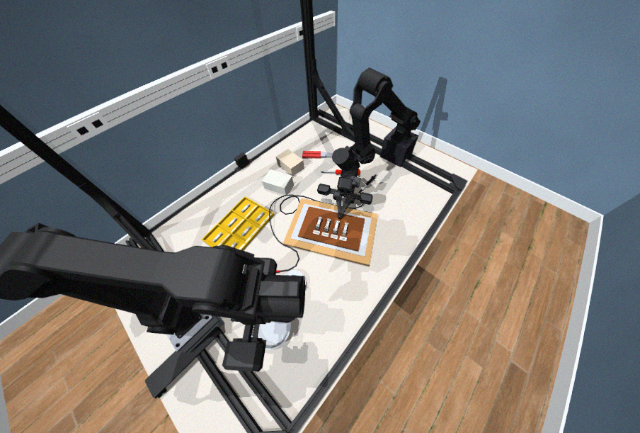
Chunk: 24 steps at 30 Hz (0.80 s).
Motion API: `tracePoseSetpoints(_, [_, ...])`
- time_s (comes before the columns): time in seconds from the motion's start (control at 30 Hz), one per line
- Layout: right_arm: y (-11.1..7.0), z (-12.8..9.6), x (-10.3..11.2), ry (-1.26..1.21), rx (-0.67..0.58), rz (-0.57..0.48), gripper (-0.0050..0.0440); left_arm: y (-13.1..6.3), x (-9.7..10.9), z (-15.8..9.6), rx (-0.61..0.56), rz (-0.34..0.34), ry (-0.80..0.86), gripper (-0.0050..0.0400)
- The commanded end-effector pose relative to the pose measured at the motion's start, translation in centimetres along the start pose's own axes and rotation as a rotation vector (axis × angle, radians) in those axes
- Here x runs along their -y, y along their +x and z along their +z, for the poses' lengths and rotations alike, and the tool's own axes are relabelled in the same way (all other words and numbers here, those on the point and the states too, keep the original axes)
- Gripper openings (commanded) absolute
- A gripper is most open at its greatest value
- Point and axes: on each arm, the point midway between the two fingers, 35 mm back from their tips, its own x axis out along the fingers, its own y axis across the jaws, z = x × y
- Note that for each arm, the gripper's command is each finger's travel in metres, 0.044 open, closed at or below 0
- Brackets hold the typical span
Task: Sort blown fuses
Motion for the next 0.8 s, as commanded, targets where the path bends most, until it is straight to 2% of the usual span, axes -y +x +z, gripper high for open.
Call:
tracePoseSetpoints(0.0, [-0.5, 0.3, 0.0, -0.001, 0.019, 0.006, 0.0400, -0.6, -0.6, -3.3, -0.089, -0.005, 0.056, -0.0050])
tracePoseSetpoints(0.07, [-0.5, 0.3, 0.0, -0.001, 0.019, 0.006, 0.0400, -0.7, -0.6, -3.3, -0.089, -0.005, 0.056, -0.0050])
tracePoseSetpoints(0.1, [-0.5, 0.8, -0.5, 0.020, 0.023, 0.010, 0.0090, -0.7, -0.7, -3.4, -0.089, -0.005, 0.056, -0.0050])
tracePoseSetpoints(0.77, [1.2, 4.0, -6.5, 0.380, 0.022, 0.014, 0.0090, -0.9, -0.9, -3.4, -0.089, -0.005, 0.062, -0.0050])
